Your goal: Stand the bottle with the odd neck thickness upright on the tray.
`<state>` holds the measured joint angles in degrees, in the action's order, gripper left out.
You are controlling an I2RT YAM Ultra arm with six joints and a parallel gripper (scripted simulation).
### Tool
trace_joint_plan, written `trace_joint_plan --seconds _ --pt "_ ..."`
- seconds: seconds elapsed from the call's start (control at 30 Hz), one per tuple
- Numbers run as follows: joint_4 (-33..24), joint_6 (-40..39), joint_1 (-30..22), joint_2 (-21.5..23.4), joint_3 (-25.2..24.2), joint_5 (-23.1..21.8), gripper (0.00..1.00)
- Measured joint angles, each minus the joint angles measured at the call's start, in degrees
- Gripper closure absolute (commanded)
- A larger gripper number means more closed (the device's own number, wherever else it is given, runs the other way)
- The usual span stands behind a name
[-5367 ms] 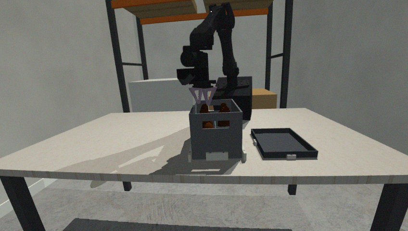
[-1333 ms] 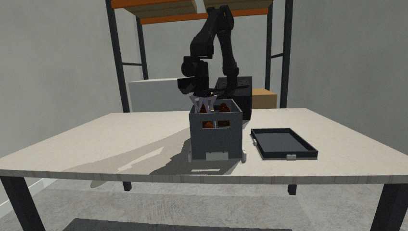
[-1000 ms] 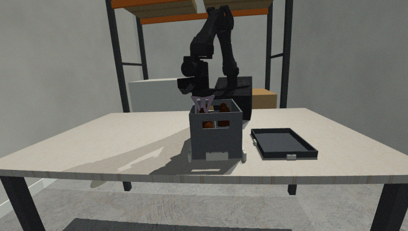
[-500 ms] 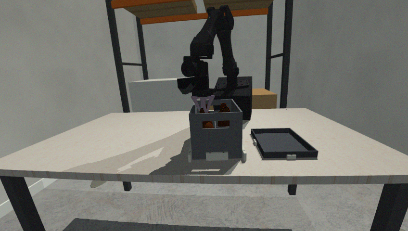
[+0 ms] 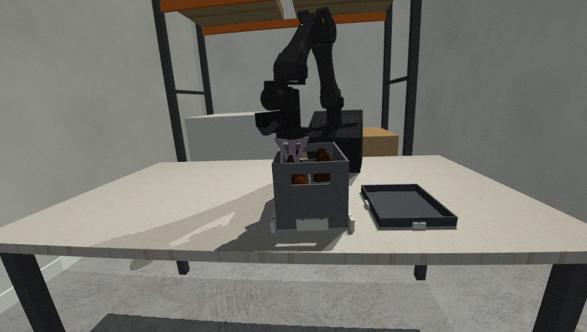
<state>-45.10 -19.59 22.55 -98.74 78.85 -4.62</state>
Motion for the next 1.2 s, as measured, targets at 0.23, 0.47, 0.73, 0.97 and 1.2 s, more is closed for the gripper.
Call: trace_joint_plan --seconds 0.23,0.47,0.73,0.97,1.2 --pt "0.0 0.0 0.0 0.0 0.0 0.0 1.0" --pt "0.0 0.0 0.0 0.0 0.0 0.0 1.0" --pt "0.0 0.0 0.0 0.0 0.0 0.0 1.0" --pt "0.0 0.0 0.0 0.0 0.0 0.0 1.0" --pt "0.11 0.0 -0.02 0.0 0.0 0.0 0.39"
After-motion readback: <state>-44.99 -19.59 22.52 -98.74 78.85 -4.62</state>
